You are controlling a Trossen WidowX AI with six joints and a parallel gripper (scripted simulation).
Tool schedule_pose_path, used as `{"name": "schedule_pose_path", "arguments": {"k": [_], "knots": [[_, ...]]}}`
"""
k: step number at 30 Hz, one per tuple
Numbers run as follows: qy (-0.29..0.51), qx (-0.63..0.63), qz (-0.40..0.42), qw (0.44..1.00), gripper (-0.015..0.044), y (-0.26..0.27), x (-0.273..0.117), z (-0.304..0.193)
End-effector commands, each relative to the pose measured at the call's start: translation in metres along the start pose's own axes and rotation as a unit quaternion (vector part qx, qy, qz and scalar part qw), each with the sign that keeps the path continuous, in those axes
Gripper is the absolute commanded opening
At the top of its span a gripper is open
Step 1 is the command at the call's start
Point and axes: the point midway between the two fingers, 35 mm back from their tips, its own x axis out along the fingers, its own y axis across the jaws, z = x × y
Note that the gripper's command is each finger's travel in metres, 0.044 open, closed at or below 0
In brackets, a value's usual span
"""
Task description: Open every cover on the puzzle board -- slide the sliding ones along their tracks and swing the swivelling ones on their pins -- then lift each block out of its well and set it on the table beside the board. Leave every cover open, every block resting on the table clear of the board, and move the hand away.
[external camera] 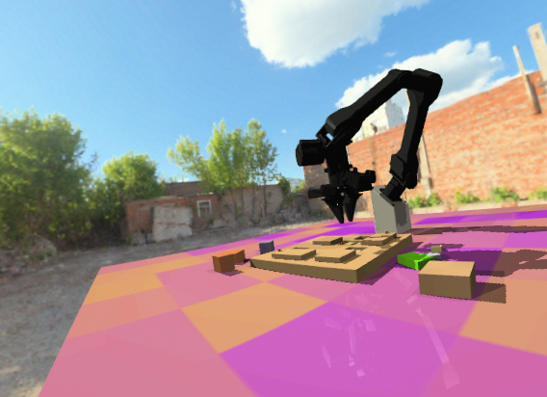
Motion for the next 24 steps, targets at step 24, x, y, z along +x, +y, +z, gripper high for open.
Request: {"name": "schedule_pose_path", "arguments": {"k": [24], "knots": [[0.000, 0.002, 0.002, 1.000, 0.0144, 0.002, 0.027, 0.000]]}}
